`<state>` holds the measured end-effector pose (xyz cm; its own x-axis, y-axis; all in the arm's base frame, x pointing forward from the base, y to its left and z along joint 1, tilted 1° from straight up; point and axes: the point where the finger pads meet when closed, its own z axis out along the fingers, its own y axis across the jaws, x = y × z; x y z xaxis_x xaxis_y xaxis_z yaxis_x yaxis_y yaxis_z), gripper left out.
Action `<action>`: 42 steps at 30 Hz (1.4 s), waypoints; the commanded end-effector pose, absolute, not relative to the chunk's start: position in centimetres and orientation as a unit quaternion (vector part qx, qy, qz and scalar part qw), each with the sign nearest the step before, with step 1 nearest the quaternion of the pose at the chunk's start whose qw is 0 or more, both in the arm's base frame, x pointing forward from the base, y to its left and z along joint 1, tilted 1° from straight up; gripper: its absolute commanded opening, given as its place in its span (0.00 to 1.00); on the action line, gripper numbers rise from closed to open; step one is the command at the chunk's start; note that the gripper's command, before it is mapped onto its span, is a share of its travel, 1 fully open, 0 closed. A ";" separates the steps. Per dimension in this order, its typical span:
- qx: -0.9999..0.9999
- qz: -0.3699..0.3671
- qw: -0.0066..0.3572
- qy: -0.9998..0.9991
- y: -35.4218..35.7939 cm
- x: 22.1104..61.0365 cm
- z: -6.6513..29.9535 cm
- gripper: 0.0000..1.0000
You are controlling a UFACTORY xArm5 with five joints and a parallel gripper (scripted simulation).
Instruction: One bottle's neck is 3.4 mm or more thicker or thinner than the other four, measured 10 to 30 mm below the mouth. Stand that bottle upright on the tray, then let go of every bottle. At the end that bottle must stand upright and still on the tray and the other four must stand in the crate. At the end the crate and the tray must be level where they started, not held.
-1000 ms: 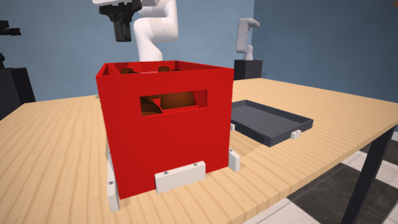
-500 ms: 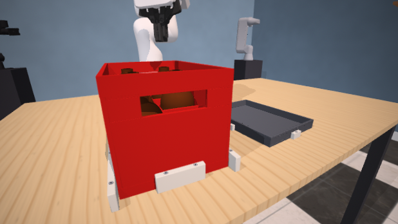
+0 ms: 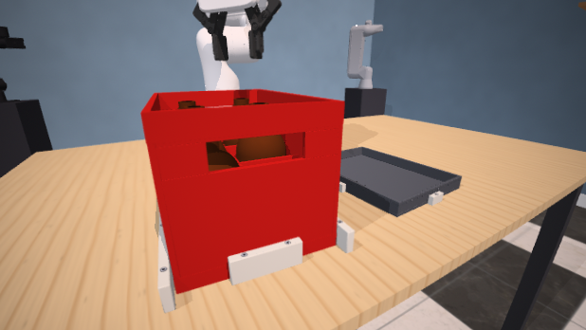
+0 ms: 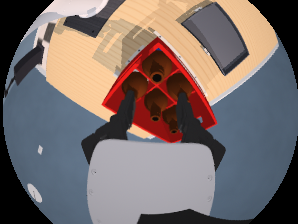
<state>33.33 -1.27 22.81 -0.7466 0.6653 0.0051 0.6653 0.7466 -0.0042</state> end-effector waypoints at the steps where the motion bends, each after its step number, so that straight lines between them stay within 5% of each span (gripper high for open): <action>1: -0.356 0.000 0.001 -0.935 -1.3 33.4 22.9 0.65; 42: -0.356 0.001 0.002 -0.935 -1.3 33.4 22.1 0.65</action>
<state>33.31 -1.25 21.94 -0.7466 0.6652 0.0067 0.6652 0.7466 -0.0055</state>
